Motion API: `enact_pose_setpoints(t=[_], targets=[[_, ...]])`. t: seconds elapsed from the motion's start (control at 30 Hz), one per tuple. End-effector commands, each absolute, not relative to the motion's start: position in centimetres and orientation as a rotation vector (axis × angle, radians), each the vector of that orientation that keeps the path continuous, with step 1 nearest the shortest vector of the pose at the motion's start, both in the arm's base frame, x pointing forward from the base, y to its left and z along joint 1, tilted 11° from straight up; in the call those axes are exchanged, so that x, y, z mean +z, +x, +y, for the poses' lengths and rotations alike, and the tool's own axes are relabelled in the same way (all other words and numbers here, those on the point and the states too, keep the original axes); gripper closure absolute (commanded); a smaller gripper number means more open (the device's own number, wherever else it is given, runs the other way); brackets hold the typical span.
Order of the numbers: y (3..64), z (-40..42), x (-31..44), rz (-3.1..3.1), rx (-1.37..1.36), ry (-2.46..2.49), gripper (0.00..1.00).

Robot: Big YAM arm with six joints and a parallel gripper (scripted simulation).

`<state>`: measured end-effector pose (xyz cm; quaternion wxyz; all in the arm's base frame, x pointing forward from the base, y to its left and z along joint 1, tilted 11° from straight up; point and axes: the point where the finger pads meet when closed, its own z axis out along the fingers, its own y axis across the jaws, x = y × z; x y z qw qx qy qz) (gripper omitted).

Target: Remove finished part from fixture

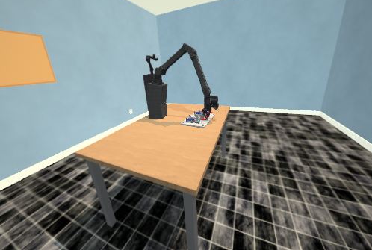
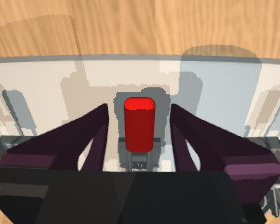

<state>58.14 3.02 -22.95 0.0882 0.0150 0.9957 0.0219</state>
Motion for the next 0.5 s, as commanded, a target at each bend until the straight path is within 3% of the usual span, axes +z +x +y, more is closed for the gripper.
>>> enact_pose_setpoints(t=[0.0,0.47], targets=[[60.61,3.72,-21.36,2.912,0.068,0.037,0.55],[60.76,3.69,-21.18,2.909,0.068,0.037,0.55]])
